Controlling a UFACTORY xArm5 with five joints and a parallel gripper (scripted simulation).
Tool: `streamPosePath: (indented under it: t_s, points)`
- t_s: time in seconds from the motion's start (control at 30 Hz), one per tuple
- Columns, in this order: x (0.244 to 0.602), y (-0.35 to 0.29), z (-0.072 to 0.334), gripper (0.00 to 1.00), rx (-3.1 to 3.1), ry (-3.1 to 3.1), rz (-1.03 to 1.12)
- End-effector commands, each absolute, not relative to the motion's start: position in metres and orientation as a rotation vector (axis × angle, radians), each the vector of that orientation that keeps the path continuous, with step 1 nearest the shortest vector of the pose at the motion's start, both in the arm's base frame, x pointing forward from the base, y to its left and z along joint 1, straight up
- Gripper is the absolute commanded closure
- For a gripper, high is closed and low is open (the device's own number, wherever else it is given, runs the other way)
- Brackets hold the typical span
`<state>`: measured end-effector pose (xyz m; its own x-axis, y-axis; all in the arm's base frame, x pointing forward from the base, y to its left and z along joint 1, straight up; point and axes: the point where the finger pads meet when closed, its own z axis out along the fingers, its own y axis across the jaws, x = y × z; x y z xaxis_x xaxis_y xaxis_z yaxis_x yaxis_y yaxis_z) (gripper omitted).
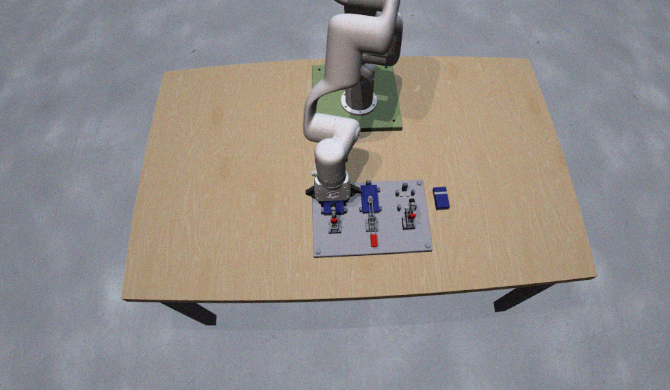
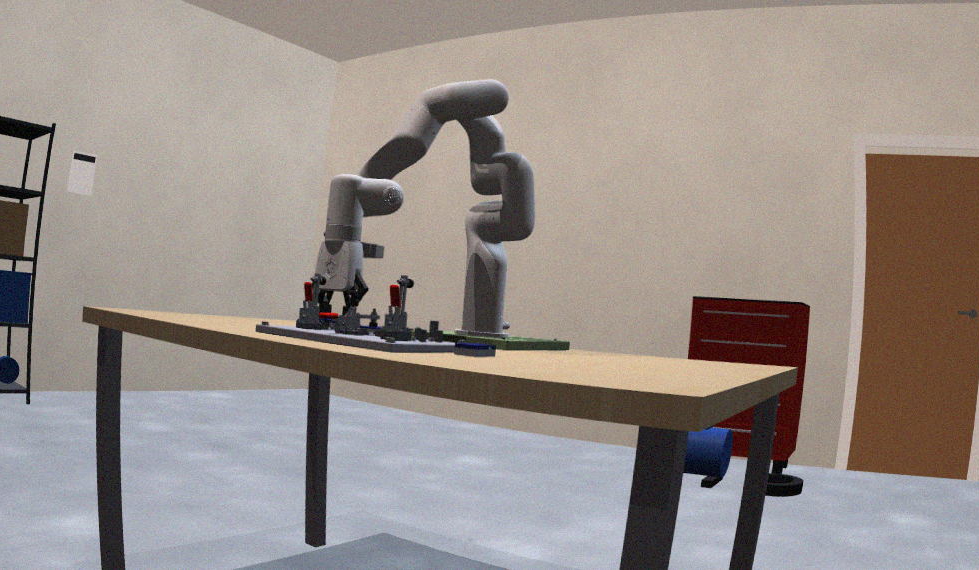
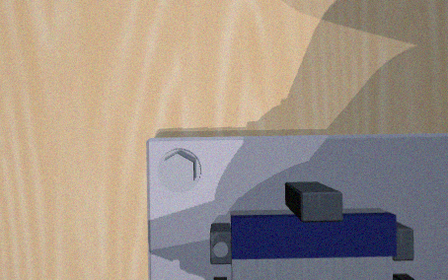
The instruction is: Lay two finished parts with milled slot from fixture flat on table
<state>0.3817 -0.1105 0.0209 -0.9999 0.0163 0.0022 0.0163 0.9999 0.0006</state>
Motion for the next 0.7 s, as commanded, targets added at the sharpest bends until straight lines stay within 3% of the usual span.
streamPosePath:
  t_s: [0.0, 0.67]
  points:
    - [0.3831, -0.1109, 0.0220, 1.00, -0.026, -3.143, 0.001]
    - [0.3831, -0.1109, 0.0265, 1.00, -0.026, -3.143, 0.001]
